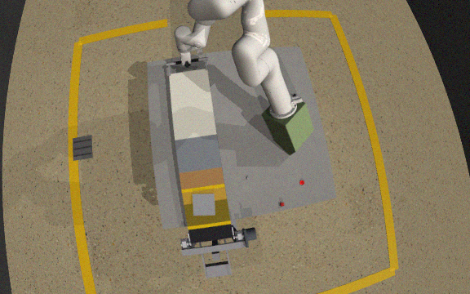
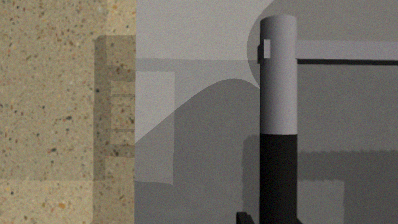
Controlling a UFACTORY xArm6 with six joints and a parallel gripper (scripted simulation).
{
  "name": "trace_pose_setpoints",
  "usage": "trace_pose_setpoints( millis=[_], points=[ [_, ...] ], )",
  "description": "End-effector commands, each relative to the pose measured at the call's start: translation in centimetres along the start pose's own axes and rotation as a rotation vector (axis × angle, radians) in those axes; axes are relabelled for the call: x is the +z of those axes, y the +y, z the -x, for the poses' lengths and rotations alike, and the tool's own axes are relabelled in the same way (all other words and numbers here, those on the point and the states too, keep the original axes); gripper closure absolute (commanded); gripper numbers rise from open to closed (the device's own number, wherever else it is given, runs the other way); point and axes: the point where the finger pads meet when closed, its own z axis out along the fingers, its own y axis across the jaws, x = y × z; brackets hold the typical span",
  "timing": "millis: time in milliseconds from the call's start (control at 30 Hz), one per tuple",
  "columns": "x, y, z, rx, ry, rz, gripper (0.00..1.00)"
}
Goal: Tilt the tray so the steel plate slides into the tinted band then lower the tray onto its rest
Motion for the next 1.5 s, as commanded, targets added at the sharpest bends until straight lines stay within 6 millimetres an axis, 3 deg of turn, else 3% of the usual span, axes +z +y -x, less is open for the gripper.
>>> trace_pose_setpoints(
  millis=[0, 1467],
  points=[
    [0.1, -0.1, 0.2, 0.0, -0.002, -0.004, 1.0],
    [2.4, -0.2, 0.2, 0.0, -0.002, -0.004, 1.0]
  ],
)
